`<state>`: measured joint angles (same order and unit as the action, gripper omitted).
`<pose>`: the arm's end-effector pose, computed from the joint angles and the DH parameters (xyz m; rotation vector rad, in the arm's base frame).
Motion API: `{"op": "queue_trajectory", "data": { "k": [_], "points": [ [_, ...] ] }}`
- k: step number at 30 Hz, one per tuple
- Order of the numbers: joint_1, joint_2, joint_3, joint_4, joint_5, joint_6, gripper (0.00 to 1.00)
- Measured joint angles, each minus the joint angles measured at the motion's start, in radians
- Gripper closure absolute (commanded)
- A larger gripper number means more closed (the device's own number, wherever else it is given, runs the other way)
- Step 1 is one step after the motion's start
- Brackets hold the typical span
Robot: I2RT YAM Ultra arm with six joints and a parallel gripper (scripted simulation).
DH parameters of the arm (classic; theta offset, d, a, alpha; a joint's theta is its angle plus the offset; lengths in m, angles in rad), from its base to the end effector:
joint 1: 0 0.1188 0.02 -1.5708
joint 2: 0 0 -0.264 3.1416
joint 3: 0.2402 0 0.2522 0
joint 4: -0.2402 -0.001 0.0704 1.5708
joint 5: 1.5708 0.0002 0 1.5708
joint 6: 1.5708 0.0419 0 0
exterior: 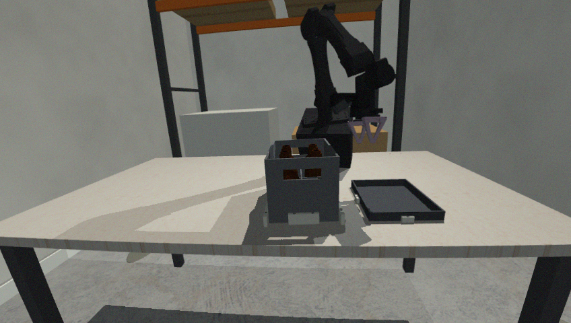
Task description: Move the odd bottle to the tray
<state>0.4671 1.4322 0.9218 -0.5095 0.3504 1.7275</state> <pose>0.2595 0.1159 0.2193 1.6069 1.9864 0.4359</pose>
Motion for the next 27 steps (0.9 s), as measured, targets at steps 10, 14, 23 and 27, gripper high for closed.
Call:
{"op": "queue_trajectory", "data": {
  "k": [10, 14, 23, 27],
  "points": [
    [0.0, 0.0, 0.0, 0.0, 0.0, 0.0, 0.0],
    [0.0, 0.0, 0.0, 0.0, 0.0, 0.0, 0.0],
    [-0.004, 0.0, 0.0, 0.005, -0.006, -0.006, 0.0],
    [-0.02, -0.013, 0.0, 0.016, -0.016, -0.042, 0.0]
  ]
}}
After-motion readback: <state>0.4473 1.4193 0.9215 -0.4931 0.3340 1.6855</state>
